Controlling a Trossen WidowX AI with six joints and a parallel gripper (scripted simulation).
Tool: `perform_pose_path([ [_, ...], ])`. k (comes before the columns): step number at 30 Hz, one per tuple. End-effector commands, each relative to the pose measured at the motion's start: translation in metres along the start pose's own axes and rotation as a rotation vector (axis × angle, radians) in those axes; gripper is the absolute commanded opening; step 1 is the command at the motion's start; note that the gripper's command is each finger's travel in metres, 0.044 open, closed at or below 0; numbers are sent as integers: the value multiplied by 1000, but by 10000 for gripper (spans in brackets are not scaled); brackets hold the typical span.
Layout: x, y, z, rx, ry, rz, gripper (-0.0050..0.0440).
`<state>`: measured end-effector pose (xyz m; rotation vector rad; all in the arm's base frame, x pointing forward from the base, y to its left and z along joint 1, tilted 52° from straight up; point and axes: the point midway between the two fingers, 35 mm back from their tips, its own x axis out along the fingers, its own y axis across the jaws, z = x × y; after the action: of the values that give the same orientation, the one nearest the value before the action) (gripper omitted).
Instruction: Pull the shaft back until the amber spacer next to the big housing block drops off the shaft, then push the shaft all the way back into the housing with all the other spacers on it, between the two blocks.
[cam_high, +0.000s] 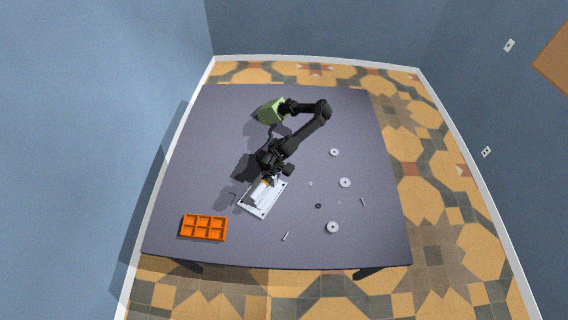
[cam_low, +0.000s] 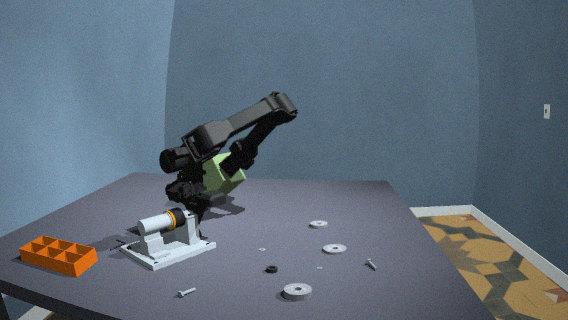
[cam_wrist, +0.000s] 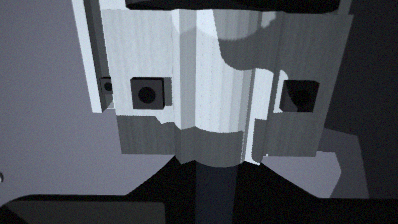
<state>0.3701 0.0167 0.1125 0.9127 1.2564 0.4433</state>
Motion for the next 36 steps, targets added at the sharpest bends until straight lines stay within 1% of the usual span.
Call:
perform_pose_path([
  [1,-6,5,3,-15,-18,3,24],
  [5,-6,6,2,-15,-20,2,0],
  [19,-6,6,-7,-14,-21,0,-5],
  [25,-6,6,-11,-14,-21,0,-50],
  [36,-6,6,-16,-13,-21,0,-50],
])
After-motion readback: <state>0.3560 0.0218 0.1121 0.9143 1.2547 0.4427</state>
